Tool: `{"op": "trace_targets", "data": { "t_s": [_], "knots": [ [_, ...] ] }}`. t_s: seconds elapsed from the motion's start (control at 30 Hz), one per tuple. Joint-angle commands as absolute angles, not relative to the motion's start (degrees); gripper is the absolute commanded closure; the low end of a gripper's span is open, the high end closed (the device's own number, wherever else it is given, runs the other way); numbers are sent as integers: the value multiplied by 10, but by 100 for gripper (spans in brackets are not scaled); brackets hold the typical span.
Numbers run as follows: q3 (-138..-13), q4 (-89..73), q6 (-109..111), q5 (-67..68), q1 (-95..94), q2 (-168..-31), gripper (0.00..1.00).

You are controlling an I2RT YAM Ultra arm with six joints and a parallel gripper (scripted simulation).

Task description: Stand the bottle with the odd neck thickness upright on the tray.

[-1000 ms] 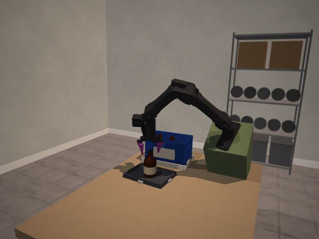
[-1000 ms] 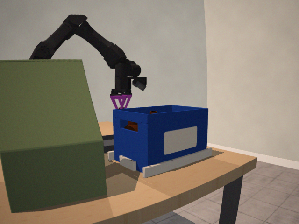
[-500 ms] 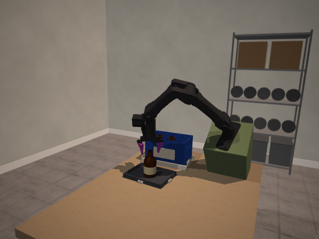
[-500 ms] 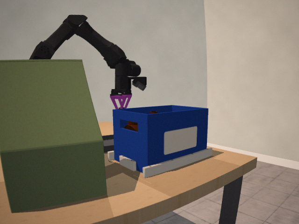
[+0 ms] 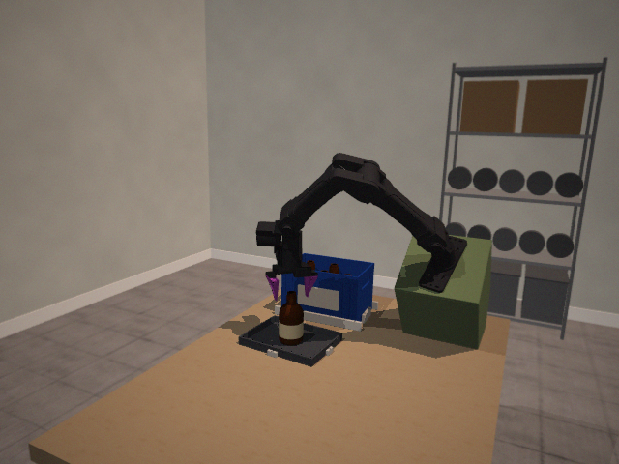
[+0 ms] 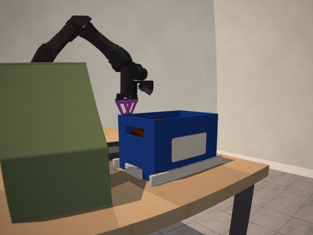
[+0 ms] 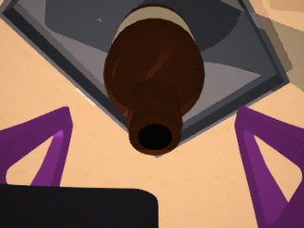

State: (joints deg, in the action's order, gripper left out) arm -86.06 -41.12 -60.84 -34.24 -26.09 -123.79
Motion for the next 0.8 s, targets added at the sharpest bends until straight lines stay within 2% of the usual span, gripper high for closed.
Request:
{"op": "trace_targets", "data": {
  "t_s": [0.0,0.77],
  "knots": [
    [-863,-417,-611,-337,-249,-1222,0],
    [-891,-475,-580,-345,-227,-1196,0]
  ]
}}
